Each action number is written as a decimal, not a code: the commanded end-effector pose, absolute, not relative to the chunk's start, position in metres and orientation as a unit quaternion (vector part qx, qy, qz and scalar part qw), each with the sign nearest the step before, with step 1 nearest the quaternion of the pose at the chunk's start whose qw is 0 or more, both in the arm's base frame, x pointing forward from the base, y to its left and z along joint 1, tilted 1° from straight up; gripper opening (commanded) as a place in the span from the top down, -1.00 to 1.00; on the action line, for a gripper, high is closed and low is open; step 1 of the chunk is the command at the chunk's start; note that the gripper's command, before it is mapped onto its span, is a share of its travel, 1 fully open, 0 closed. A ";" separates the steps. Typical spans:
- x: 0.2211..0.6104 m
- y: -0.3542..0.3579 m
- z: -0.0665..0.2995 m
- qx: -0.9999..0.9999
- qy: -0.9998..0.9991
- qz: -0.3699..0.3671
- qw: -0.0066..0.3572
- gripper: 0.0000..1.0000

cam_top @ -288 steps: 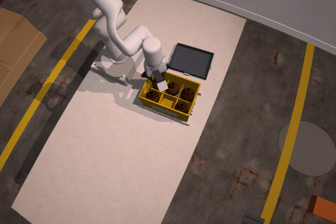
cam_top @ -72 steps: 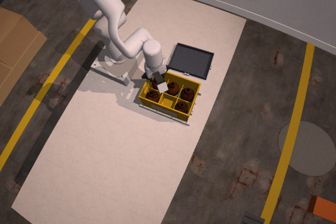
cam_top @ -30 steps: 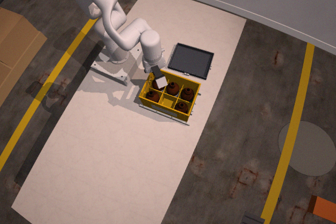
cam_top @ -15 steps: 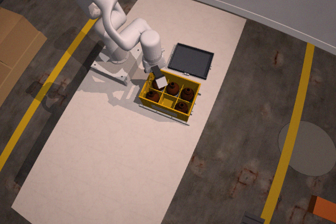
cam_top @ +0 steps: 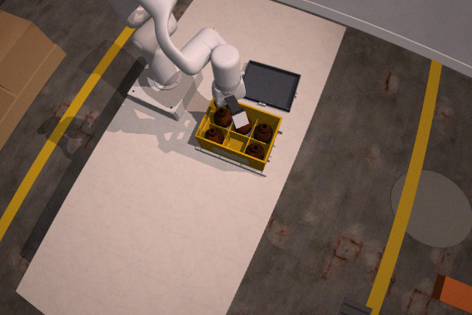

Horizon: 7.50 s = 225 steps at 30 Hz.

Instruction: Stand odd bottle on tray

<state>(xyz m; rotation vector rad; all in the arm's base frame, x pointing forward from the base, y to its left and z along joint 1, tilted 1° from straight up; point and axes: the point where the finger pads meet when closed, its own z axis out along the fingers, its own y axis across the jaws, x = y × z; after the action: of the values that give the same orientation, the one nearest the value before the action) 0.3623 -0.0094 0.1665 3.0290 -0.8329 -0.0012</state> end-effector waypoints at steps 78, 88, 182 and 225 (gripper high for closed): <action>0.486 0.025 0.143 0.964 -0.265 -0.003 0.001 -0.30; 0.487 0.025 0.131 0.964 -0.265 -0.003 0.001 -0.30; 0.487 0.026 0.113 0.964 -0.265 -0.003 0.001 -0.30; 0.487 0.026 0.112 0.964 -0.265 -0.003 0.001 -0.30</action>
<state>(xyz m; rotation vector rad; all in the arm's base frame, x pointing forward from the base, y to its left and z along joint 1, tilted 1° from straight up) 0.4854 0.0258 0.1113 3.0258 -0.8331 -0.0145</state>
